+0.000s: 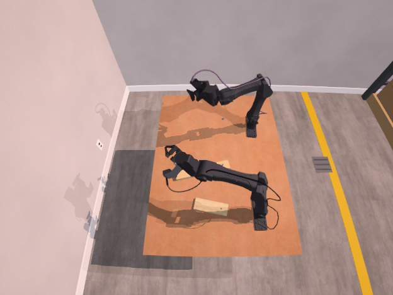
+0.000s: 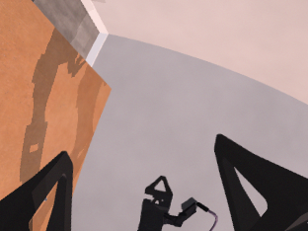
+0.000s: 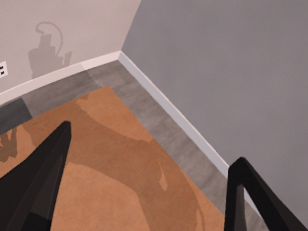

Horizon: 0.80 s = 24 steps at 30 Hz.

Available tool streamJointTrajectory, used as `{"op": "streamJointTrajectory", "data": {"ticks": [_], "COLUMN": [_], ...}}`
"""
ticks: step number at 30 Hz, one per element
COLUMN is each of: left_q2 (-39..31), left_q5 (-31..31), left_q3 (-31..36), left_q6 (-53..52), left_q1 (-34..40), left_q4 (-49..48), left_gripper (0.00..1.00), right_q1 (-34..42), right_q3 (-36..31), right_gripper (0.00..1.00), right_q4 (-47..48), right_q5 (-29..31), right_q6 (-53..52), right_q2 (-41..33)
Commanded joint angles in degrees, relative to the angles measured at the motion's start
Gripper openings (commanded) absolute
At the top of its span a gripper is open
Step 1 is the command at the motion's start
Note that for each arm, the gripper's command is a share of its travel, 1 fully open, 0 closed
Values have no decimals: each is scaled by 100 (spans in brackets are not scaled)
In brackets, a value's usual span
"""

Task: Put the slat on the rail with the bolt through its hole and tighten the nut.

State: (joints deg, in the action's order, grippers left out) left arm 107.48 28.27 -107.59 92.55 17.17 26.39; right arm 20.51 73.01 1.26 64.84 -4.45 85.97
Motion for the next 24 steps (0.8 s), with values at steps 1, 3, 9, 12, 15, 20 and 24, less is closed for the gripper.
{"op": "streamJointTrajectory", "data": {"ticks": [1, 3, 9, 12, 15, 20, 24], "left_q2": [-94, -94, -94, -94, -94, -250, -675], "left_q5": [-2, -2, -2, -2, -2, -123, -434], "left_q3": [-80, -80, -80, -80, -80, 172, 504], "left_q6": [-63, -63, -63, -63, -63, -285, -1204], "left_q1": [0, 0, 0, 0, 0, -96, -245], "left_q4": [-44, -44, -44, -44, -44, -122, -195], "left_gripper": [100, 100, 100, 100, 100, 100, 100], "right_q1": [0, 0, 0, 0, 0, -107, -296], "right_q3": [92, 92, 92, 92, 92, -116, -248], "right_gripper": [100, 100, 100, 100, 100, 100, 100], "right_q4": [53, 53, 53, 53, 53, 0, -16], "right_q5": [23, 23, 23, 23, 23, -204, -812], "right_q6": [-19, -19, -19, -19, -19, 36, 103], "right_q2": [-96, -96, -96, -96, -96, -192, -451]}}
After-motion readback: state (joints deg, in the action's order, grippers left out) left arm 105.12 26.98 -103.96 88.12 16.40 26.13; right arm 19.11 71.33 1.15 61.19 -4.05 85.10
